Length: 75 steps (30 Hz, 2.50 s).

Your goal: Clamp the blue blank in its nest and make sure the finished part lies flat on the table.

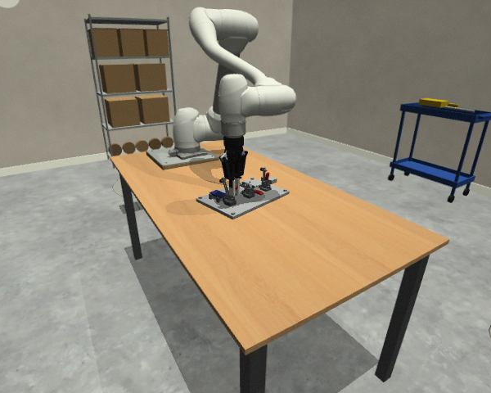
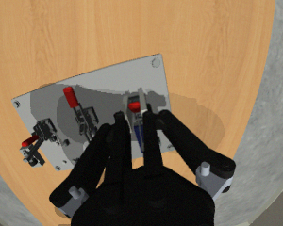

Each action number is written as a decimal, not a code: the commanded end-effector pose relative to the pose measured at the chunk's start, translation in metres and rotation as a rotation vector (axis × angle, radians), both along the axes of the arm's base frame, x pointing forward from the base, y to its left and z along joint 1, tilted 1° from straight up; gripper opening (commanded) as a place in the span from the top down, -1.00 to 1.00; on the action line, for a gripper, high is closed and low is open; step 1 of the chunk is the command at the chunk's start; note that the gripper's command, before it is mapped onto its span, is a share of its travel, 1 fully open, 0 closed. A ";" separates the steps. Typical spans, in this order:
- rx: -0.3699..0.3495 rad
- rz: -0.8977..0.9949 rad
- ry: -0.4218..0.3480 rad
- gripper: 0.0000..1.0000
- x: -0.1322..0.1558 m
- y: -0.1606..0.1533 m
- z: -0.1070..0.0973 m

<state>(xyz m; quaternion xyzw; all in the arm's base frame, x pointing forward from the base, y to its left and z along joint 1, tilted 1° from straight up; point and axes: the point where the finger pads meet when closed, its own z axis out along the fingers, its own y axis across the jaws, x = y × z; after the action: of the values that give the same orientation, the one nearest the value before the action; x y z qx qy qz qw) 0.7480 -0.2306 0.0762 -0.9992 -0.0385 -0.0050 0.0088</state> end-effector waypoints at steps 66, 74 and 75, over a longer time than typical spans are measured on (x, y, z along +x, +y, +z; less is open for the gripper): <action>0.004 -0.001 0.005 1.00 0.028 0.007 -0.031; 0.004 -0.001 0.005 1.00 0.028 0.007 -0.032; 0.004 -0.001 0.005 1.00 0.028 0.007 -0.032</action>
<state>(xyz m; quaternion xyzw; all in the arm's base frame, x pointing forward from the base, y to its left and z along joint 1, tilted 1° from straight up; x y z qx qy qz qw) 0.7762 -0.2279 0.0492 -0.9992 -0.0391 -0.0054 0.0086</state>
